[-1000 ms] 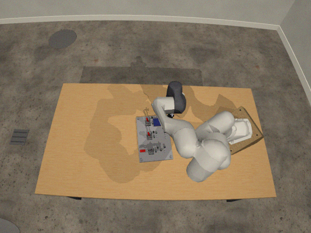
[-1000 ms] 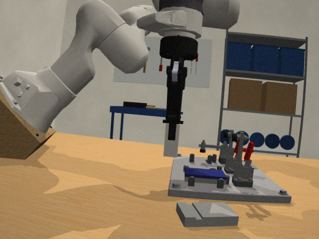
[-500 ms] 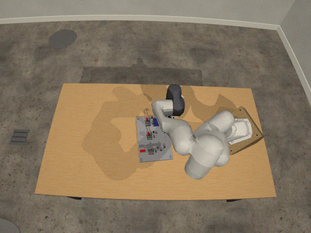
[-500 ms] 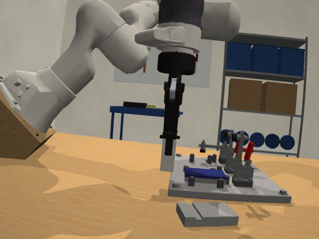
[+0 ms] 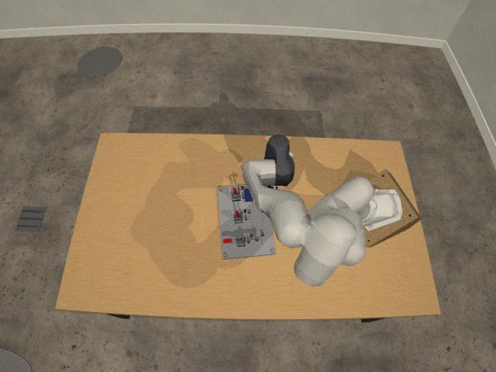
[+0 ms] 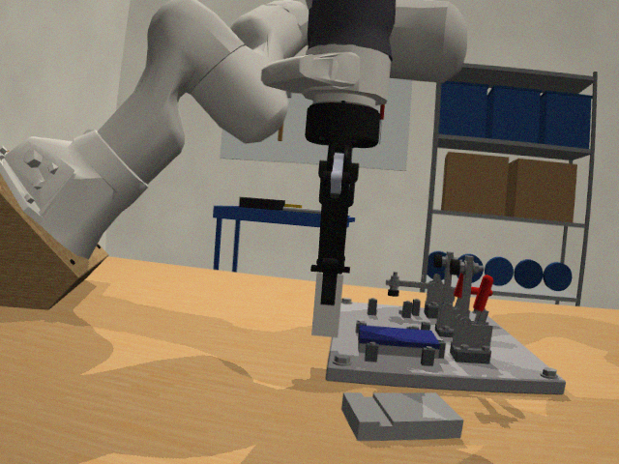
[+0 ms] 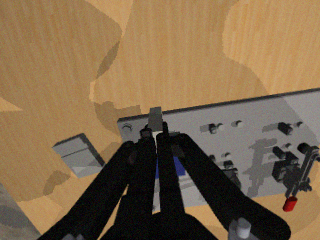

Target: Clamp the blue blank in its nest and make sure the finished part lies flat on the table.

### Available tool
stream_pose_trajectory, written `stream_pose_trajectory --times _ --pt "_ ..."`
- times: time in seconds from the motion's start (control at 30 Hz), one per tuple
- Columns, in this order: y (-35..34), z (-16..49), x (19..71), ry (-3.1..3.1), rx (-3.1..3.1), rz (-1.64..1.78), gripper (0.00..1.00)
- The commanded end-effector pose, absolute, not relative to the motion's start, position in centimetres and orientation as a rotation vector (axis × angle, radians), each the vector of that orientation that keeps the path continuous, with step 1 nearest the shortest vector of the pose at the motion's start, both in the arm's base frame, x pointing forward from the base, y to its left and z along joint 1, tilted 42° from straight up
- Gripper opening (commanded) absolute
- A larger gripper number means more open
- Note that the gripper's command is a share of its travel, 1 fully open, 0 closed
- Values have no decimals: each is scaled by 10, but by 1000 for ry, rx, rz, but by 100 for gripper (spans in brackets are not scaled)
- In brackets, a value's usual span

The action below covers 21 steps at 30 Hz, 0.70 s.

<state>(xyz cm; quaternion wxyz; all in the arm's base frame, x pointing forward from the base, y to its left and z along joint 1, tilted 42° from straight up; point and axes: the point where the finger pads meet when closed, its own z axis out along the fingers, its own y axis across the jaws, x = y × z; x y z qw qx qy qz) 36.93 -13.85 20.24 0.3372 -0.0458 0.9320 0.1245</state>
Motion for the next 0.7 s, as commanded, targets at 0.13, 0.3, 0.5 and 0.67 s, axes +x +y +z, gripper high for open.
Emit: stream_pose_trajectory --times 0.13,0.3,0.5,0.67 --pt "-138 202 371 2427 -128 319 0" --pt "-138 200 373 2427 -128 319 0" --pt "-138 198 374 2427 -128 319 0" --pt "-138 198 374 2427 -128 319 0"
